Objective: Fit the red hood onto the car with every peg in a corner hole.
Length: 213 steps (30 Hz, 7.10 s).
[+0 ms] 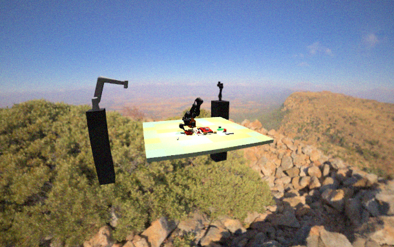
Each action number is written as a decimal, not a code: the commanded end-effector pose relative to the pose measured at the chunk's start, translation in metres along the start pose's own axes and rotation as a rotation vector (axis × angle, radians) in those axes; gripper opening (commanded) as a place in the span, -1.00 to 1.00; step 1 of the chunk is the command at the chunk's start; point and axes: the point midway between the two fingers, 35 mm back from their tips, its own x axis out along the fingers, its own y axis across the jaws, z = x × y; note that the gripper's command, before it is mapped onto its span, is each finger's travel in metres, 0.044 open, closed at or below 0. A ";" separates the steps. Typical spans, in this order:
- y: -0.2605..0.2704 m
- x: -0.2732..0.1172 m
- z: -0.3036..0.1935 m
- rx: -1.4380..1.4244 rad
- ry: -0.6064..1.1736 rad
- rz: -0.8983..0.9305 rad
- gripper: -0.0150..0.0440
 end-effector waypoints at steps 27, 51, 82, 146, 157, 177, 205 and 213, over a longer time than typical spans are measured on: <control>-0.002 0.009 -0.014 0.000 0.023 -0.017 1.00; -0.002 0.015 -0.023 -0.045 0.045 -0.034 1.00; -0.002 0.002 0.004 -0.043 0.049 -0.035 -0.49; 0.002 -0.024 0.037 -0.718 0.054 -0.017 -0.49; 0.002 -0.024 0.036 -0.960 0.057 -0.010 -0.49; 0.002 -0.024 0.036 -1.398 0.060 0.002 -0.49; 0.001 -0.020 0.024 -2.173 0.062 0.029 -0.49; -0.001 -0.017 0.015 -2.427 0.062 0.039 -0.49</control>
